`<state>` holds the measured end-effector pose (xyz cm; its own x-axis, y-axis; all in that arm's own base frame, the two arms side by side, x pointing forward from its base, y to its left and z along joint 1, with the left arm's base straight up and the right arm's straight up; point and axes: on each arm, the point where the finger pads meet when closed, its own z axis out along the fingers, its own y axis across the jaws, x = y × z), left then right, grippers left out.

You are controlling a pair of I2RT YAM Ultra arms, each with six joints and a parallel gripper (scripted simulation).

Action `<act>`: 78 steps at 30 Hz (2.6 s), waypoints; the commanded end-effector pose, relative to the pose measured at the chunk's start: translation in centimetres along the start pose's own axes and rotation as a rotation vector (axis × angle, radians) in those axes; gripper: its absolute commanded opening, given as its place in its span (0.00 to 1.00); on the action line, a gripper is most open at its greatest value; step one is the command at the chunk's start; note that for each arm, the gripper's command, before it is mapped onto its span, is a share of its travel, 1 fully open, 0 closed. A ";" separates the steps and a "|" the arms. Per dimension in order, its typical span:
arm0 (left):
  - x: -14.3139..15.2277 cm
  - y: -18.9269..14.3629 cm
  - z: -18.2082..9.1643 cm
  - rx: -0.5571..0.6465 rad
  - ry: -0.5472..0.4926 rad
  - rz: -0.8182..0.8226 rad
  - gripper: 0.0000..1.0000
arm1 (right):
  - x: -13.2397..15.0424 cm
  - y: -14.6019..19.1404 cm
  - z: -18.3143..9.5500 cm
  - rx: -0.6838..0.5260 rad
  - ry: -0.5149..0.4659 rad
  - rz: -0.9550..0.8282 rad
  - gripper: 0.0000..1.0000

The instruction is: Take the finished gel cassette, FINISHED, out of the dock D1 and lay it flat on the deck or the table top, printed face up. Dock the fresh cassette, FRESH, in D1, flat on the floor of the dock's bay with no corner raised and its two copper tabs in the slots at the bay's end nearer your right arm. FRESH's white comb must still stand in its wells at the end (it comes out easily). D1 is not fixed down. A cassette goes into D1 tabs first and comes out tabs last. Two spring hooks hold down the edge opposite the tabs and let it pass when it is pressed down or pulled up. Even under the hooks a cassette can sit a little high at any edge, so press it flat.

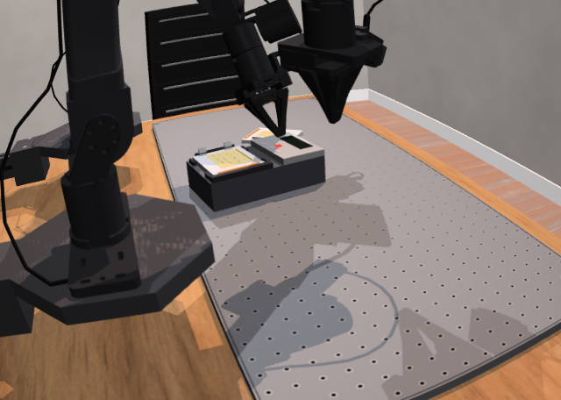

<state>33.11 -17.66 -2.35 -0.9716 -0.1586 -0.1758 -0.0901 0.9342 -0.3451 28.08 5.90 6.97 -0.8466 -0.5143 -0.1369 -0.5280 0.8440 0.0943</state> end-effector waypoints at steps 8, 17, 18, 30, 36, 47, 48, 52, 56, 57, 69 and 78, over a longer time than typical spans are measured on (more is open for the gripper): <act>5.1 5.2 2.6 -0.173 0.143 -0.040 0.00 | 0.3 -1.3 -1.9 0.026 -0.022 0.001 0.00; 5.1 5.2 2.6 -0.173 0.143 -0.040 0.00 | 0.3 -1.3 -2.2 0.038 -0.043 -0.008 0.00; 5.1 5.2 2.6 -0.173 0.143 -0.040 0.00 | 0.2 -1.3 -2.3 0.038 -0.043 -0.008 0.00; 5.1 5.2 2.6 -0.173 0.143 -0.040 0.00 | 0.1 -1.4 -2.9 0.038 -0.043 -0.008 0.00; 5.1 5.2 2.6 -0.173 0.143 -0.040 0.00 | -0.7 -0.2 -2.4 0.007 -0.051 -0.102 0.00; 5.1 5.2 2.6 -0.173 0.143 -0.040 0.00 | -2.8 3.5 -0.9 -0.079 -0.093 -0.386 0.00; 5.1 5.2 2.6 -0.173 0.143 -0.040 0.00 | -3.0 4.0 -0.8 -0.088 -0.098 -0.418 0.00; 5.1 5.2 2.6 -0.173 0.143 -0.040 0.00 | -3.7 5.7 -0.1 -0.117 -0.123 -0.526 0.00; 5.1 5.2 2.6 -0.173 0.143 -0.040 0.00 | -4.2 7.1 0.3 -0.130 -0.135 -0.573 0.00; 5.1 5.2 2.6 -0.173 0.143 -0.040 0.00 | -4.2 7.1 0.3 -0.130 -0.135 -0.573 0.00; 5.1 5.2 2.6 -0.173 0.143 -0.040 0.00 | -5.5 10.6 2.2 -0.138 -0.190 -0.616 0.00; 5.1 5.2 2.6 -0.173 0.143 -0.040 0.00 | -5.5 11.3 2.9 -0.135 -0.152 -0.562 0.00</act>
<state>33.11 -17.66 -2.35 -0.9716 -0.1586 -0.1758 -0.0901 0.9342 -0.3451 27.03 18.50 6.43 -0.3753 -0.8551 -0.3578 -0.9241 0.3753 0.0724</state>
